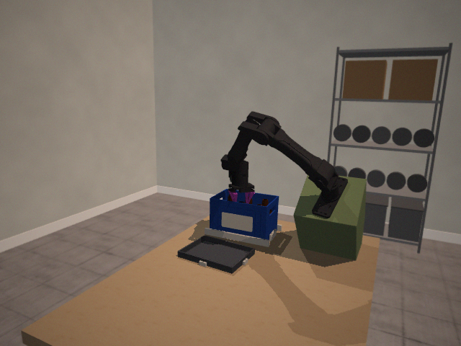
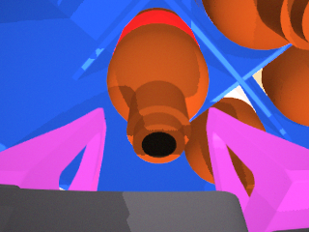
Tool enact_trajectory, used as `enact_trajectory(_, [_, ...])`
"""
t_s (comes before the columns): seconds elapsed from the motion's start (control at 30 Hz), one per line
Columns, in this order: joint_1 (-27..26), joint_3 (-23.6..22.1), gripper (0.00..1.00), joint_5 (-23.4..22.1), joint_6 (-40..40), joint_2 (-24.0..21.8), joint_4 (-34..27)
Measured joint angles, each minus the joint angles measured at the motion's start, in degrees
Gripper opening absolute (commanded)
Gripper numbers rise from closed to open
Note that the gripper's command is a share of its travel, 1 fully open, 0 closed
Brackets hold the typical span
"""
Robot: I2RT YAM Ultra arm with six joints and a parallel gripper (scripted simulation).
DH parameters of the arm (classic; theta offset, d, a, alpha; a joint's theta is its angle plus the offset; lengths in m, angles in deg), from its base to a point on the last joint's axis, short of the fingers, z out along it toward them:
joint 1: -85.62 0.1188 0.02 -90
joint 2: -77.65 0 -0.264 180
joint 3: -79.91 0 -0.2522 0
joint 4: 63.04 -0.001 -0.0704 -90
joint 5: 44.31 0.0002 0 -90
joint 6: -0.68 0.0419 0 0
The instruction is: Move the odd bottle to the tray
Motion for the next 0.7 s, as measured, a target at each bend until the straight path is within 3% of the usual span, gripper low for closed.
enact_trajectory(0.7, [0.0, 0.0, 0.61, 0.0, -0.4, -0.5, -1.3])
